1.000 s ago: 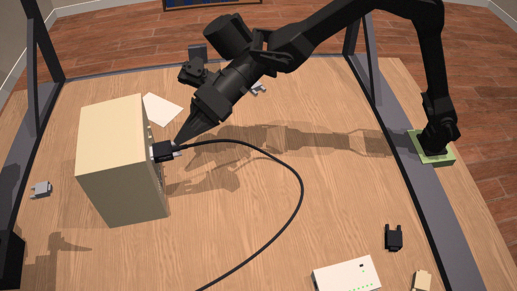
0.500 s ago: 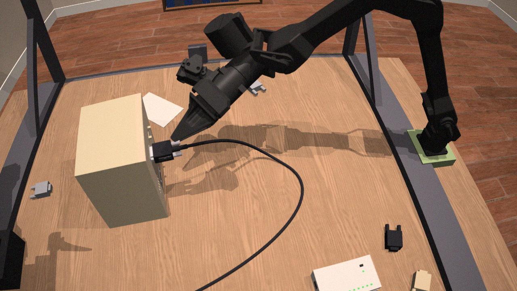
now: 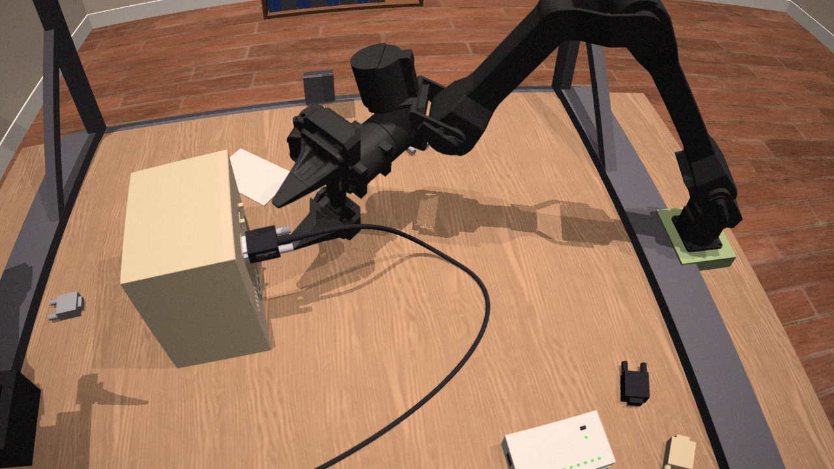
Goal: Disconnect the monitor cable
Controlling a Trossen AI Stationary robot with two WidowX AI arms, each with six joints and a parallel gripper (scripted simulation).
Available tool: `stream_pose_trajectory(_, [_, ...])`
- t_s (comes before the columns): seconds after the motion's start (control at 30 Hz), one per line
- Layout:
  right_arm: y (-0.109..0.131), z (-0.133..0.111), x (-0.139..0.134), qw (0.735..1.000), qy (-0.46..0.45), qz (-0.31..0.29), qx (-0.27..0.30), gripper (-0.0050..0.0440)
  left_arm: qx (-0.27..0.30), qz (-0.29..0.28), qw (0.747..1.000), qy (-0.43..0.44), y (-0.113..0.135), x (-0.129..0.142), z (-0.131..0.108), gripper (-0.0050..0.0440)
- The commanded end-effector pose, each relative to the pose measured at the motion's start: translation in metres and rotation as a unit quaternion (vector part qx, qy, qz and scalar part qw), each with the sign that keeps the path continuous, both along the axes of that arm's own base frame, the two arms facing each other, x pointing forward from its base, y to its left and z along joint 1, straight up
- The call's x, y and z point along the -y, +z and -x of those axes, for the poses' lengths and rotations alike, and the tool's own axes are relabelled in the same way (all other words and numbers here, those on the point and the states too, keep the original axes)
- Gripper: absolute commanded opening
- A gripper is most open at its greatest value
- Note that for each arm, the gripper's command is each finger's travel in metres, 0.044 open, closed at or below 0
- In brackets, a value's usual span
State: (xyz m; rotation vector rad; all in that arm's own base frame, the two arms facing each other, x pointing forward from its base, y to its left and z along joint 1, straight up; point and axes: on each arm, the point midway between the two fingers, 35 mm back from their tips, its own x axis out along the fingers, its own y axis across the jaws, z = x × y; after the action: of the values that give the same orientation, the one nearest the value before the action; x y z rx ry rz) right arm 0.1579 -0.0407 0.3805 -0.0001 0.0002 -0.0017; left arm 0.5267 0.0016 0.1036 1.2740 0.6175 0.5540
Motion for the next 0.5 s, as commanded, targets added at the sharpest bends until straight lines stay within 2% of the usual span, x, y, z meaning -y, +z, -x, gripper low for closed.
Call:
stream_pose_trajectory(0.0, [0.0027, 0.0003, -0.0012, 1.000, 0.001, 0.003, 0.001, 0.0440, 0.007, -0.015, 1.000, 0.005, 0.0090, 0.0005, 0.0009, 0.0440])
stream_pose_trajectory(0.03, [0.0027, 0.0003, -0.0012, 1.000, 0.001, 0.003, 0.001, 0.0440, 0.007, -0.015, 1.000, 0.005, 0.0090, 0.0005, 0.0009, 0.0440])
stream_pose_trajectory(0.43, [0.0027, 0.0003, -0.0012, 1.000, 0.001, 0.003, 0.001, 0.0440, 0.007, -0.015, 1.000, 0.005, 0.0090, 0.0005, 0.0009, 0.0152])
stream_pose_trajectory(0.47, [0.0027, 0.0003, -0.0012, 1.000, 0.001, 0.003, 0.001, 0.0440, 0.007, -0.015, 1.000, 0.005, 0.0090, 0.0005, 0.0009, 0.0152])
